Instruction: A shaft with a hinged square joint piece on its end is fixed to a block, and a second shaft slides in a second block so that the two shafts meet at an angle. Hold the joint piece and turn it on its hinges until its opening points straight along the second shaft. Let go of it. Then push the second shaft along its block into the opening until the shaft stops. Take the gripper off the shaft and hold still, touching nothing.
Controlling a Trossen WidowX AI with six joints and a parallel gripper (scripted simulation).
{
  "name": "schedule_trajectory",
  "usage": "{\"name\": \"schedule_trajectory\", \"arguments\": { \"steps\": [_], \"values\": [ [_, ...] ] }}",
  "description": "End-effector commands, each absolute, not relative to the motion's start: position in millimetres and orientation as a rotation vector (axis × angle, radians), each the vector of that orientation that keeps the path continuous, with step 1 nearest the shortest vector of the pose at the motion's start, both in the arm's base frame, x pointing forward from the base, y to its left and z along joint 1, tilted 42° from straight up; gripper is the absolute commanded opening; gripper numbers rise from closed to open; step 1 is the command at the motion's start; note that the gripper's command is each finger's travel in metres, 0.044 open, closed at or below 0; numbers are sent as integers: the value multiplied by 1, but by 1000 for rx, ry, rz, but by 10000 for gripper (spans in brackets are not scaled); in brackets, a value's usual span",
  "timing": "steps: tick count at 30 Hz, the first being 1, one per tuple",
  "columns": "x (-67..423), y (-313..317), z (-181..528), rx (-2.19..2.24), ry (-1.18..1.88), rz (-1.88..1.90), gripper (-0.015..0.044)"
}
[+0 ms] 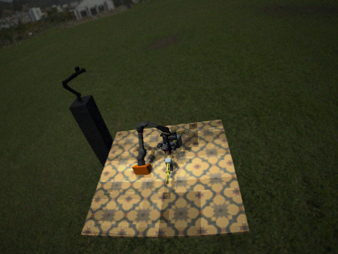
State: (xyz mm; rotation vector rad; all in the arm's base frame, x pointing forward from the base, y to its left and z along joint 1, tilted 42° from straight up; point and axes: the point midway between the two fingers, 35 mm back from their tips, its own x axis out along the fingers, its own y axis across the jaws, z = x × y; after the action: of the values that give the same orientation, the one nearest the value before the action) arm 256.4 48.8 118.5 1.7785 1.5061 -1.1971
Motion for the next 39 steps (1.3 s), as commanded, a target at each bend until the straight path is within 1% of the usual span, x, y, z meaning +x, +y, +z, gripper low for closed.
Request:
{"name": "schedule_trajectory", "arguments": {
  "steps": [1, 32, 33, 34, 39],
  "values": [
    [256, 50, 118, 1785, 1507, -1198, 182],
    [256, 50, 118, 1785, 1507, -1198, 182],
    [256, 49, 119, 1779, 1506, -1197, 156],
    [256, 49, 119, 1779, 1506, -1197, 147],
    [256, 49, 119, 1779, 1506, -1197, 147]
  ]
}}
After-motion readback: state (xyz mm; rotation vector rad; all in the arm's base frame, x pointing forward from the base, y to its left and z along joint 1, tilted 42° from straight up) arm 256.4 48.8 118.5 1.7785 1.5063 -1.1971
